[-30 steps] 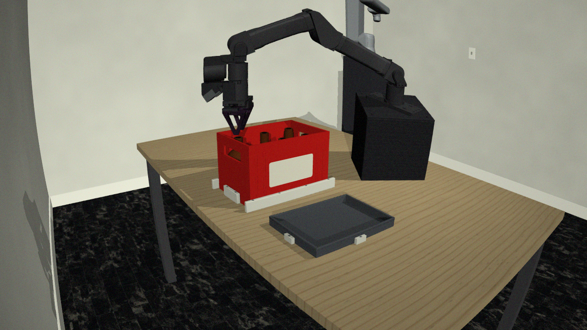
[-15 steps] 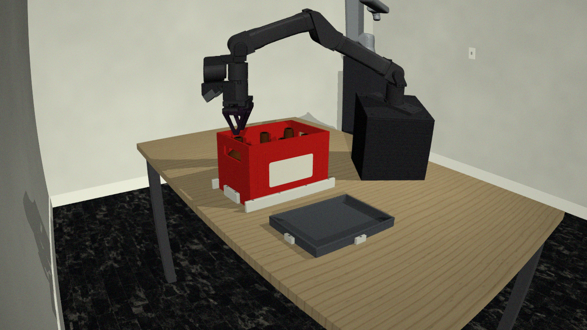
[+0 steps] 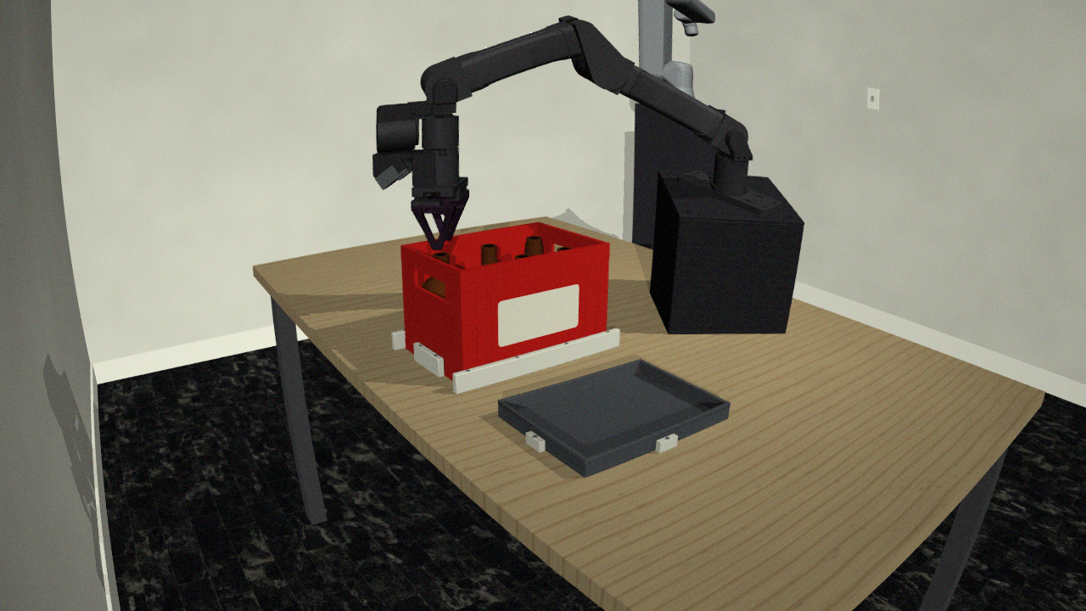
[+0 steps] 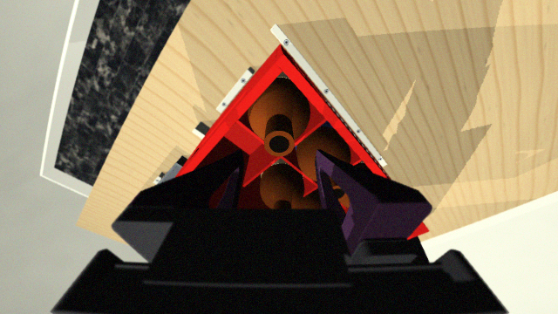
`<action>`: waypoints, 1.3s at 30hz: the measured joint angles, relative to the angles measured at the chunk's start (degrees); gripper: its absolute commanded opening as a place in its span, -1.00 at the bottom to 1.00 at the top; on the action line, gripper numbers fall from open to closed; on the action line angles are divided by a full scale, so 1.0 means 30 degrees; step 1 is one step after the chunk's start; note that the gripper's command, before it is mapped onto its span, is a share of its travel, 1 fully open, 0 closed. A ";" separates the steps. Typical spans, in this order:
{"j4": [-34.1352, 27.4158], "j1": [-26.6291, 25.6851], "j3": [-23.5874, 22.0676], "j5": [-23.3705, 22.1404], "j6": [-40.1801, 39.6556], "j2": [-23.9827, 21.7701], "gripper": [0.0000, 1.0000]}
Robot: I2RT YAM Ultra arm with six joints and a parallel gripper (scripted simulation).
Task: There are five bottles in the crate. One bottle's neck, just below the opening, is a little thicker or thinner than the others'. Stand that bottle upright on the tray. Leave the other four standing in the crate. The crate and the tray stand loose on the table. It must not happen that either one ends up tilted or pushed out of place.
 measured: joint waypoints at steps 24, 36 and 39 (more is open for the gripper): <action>0.0000 0.0000 0.0000 0.0000 0.0000 0.0000 0.21; -0.0168 0.0000 0.0080 0.0000 0.0000 0.0277 0.21; -0.0175 0.0000 0.0233 0.0000 0.0000 0.0277 0.21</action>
